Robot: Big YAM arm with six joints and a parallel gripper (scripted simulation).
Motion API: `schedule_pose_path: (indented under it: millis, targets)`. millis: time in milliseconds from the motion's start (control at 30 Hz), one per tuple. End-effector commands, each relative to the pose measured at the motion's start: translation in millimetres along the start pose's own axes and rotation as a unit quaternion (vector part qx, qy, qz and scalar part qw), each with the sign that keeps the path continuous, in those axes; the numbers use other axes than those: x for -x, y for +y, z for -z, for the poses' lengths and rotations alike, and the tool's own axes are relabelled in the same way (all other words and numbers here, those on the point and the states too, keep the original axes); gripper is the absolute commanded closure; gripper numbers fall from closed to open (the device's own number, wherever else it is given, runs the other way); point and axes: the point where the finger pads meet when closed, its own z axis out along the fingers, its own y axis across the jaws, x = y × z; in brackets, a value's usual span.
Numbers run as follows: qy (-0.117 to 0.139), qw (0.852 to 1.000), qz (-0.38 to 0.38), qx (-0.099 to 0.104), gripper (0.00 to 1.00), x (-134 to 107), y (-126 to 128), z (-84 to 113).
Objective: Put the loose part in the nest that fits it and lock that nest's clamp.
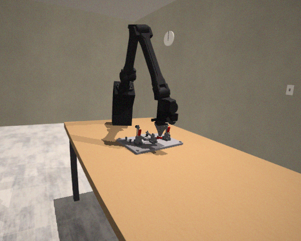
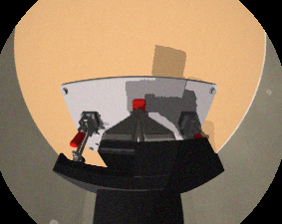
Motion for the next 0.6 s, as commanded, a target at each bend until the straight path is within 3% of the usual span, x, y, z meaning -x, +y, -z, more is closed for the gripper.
schedule_pose_path:
  millis: [0,567]
  targets:
    - [0.004,1.000,0.002,-0.001,1.00,-6,-2,-8.9]
    - [-0.007,1.000,0.000,-0.002,1.00,11,-6,3.5]
